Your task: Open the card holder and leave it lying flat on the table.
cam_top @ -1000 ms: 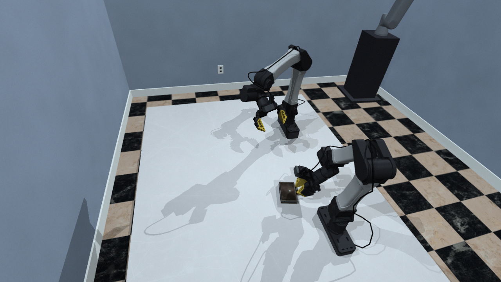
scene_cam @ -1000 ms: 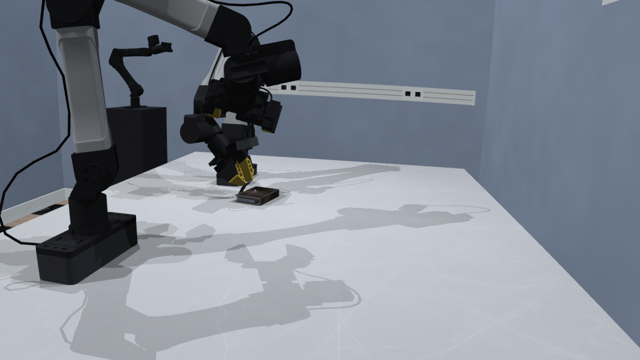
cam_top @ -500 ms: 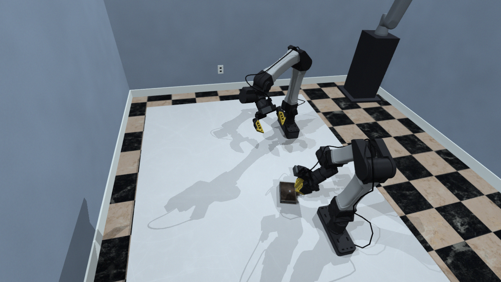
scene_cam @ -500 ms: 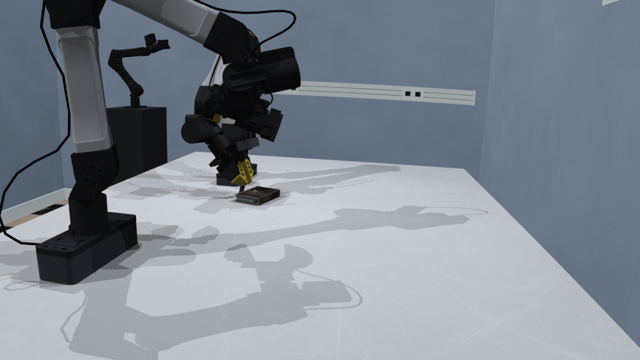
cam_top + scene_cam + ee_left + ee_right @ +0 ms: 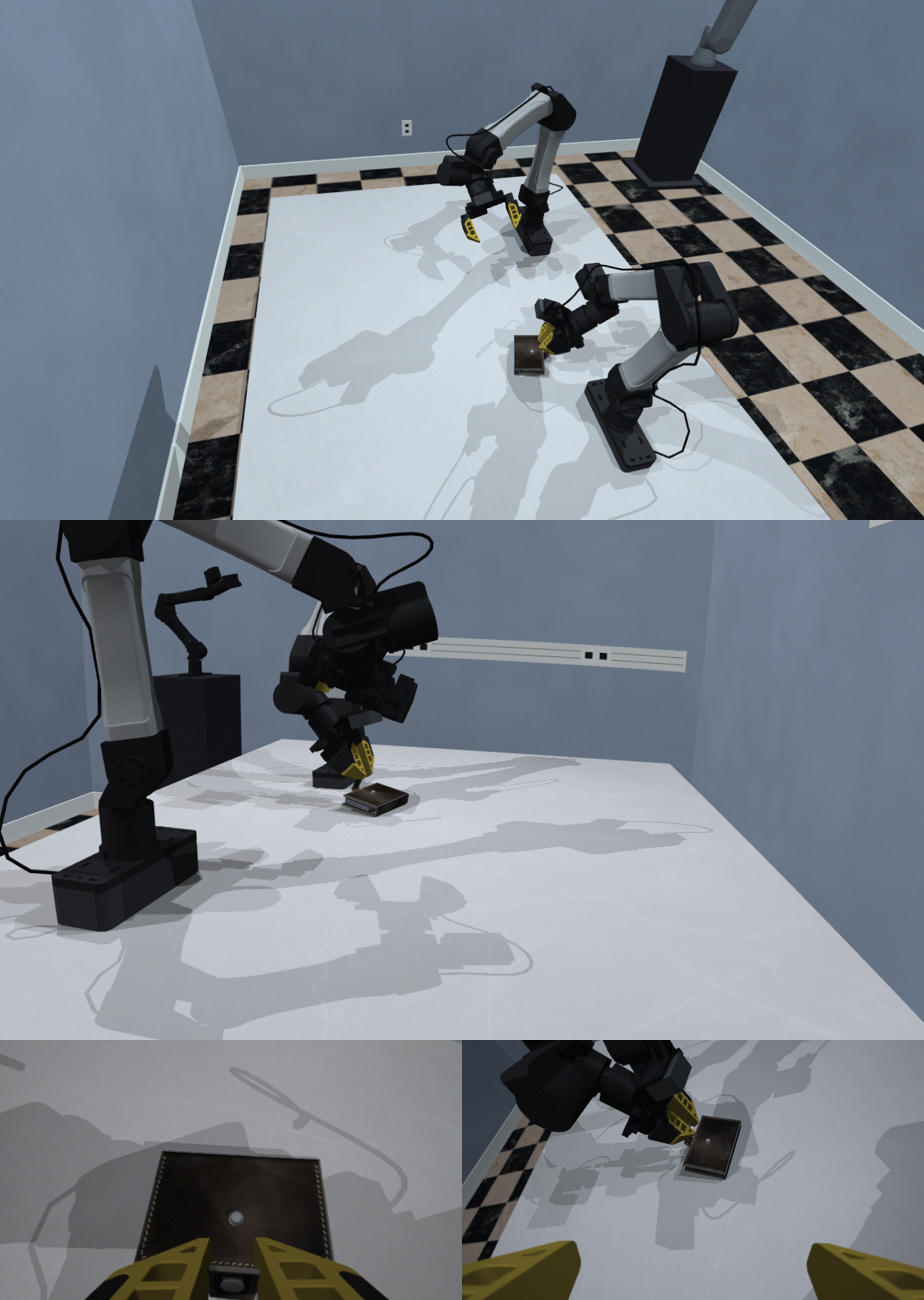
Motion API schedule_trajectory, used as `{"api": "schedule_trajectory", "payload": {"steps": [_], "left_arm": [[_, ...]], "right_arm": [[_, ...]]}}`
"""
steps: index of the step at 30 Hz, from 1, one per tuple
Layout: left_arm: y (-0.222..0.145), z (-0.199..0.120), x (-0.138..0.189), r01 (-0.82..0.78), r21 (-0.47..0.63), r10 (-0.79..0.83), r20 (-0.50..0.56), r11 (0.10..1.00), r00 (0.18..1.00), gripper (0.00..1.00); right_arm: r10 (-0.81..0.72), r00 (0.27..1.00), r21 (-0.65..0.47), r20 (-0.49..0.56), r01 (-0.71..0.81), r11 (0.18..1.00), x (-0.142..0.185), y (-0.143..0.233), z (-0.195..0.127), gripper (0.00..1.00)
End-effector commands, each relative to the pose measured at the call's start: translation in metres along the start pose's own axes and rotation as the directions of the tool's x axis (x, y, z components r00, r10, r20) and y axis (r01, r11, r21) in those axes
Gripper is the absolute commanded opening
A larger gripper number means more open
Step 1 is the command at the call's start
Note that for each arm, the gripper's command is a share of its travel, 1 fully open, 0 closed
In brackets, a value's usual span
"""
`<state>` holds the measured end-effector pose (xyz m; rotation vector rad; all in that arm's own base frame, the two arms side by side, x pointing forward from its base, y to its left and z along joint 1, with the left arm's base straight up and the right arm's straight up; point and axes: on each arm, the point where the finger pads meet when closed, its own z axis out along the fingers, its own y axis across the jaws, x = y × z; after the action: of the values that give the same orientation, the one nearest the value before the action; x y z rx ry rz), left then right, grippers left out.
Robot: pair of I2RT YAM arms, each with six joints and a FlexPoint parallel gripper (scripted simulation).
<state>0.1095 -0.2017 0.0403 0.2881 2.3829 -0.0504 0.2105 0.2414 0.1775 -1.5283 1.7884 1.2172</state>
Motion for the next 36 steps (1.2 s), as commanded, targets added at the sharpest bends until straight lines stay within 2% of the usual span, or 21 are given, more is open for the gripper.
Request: {"api": "schedule_trajectory", "payload": {"steps": [1, 5, 11, 19, 36], "left_arm": [[-0.005, -0.009, -0.022, -0.038, 0.026, 0.038, -0.008, 0.999, 0.999, 0.08], [-0.004, -0.013, -0.045, -0.003, 0.028, 0.003, -0.007, 1.000, 1.000, 0.08], [-0.005, -0.014, -0.061, 0.048, 0.022, -0.048, 0.001, 0.999, 0.999, 0.08], [-0.006, -0.014, -0.063, 0.048, 0.023, -0.048, 0.000, 0.999, 0.999, 0.08], [-0.009, 0.015, -0.108, 0.052, 0.034, -0.052, 0.007, 0.998, 0.999, 0.08]], "right_arm": [[-0.073, 0.994, 0.041, 0.078, 0.070, 0.997, -0.032, -0.005, -0.011, 1.00], [-0.085, 0.992, 0.053, 0.095, 0.080, 0.995, -0.039, -0.007, -0.016, 1.00], [-0.108, 0.989, 0.061, 0.101, 0.102, 0.993, -0.044, -0.006, -0.023, 1.00], [-0.133, 0.986, 0.065, 0.098, 0.127, 0.990, -0.047, -0.003, -0.030, 1.00], [-0.158, 0.984, 0.164, 0.079, 0.143, 0.976, -0.055, -0.021, -0.051, 1.00]]}}
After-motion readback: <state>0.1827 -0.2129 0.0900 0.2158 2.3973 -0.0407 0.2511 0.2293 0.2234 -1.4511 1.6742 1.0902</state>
